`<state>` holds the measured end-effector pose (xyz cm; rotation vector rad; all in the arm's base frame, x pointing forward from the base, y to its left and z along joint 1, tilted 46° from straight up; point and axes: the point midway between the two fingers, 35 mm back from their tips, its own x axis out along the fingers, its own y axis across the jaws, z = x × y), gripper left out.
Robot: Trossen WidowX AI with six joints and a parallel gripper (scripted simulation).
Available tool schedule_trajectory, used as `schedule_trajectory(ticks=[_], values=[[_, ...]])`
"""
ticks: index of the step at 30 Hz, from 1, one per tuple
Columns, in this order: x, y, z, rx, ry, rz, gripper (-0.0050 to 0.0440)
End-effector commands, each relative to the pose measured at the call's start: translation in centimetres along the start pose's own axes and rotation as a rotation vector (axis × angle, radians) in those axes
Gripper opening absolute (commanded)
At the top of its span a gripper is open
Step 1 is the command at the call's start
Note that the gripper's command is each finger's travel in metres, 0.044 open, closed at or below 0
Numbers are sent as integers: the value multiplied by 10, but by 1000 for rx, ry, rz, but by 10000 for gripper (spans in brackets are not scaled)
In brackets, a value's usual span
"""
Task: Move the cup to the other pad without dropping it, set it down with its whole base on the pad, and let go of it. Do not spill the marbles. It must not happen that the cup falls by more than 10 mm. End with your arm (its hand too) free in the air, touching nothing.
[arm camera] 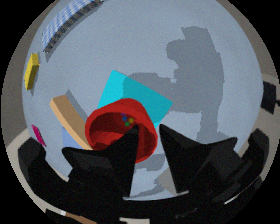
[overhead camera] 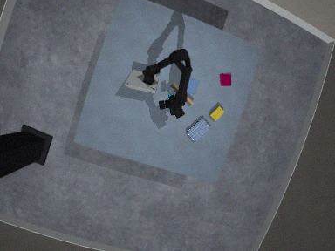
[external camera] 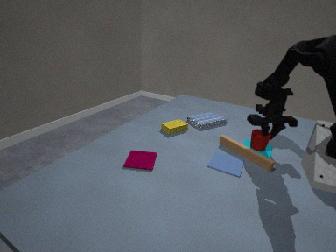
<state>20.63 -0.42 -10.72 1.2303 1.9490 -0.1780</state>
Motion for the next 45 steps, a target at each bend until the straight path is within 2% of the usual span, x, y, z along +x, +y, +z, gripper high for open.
schedule_trajectory(ticks=[1,13,22,30,32,37,45], values=[[-12,4,5,-15,-23,6,128],[-43,2,2,-9,-19,5,128],[-52,-1,-2,-8,-17,5,128],[-48,-1,-2,1,-7,5,320],[-48,-1,-2,1,-7,5,320],[-58,-1,-1,-1,-10,5,440],[-94,-3,-6,-7,-17,4,440]])
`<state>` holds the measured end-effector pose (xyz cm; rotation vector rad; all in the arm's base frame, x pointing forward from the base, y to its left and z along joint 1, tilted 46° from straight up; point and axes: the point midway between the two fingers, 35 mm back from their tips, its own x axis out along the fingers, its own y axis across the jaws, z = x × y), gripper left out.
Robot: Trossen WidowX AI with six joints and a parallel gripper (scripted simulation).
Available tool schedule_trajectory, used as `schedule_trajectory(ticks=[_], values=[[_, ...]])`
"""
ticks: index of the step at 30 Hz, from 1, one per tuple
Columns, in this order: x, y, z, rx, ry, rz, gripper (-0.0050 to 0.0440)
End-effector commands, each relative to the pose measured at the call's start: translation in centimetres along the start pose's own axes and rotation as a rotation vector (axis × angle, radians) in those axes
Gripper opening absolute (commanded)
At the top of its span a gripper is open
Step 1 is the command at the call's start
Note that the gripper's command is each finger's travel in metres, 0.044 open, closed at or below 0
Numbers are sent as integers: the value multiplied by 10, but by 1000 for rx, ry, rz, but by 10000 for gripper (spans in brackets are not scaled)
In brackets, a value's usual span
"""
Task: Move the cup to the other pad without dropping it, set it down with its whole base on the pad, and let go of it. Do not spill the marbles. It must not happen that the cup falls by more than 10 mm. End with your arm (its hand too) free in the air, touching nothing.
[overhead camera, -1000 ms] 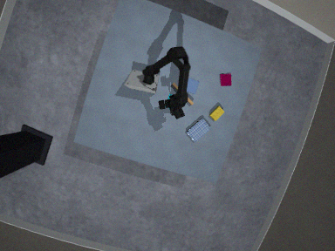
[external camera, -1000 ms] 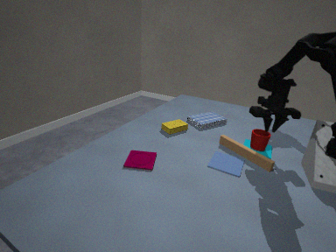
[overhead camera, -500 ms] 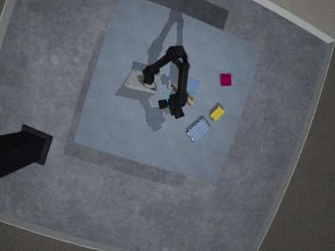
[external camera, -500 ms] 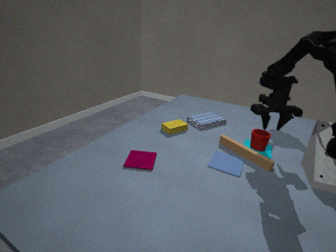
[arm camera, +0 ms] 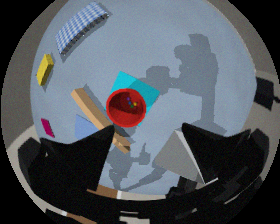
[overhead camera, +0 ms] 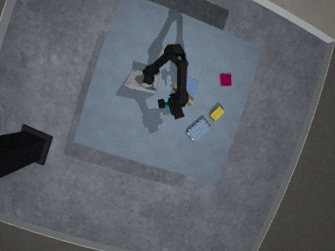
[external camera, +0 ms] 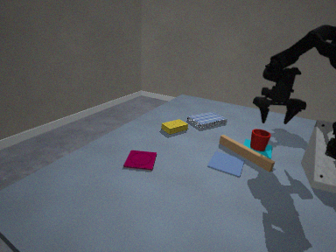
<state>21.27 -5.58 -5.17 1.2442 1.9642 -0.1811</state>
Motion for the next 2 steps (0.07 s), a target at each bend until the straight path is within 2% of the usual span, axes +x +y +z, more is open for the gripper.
schedule_trajectory(ticks=[1,2], values=[[-21,2,1,-20,-33,4,440],[-22,2,0,-20,-34,4,440]])
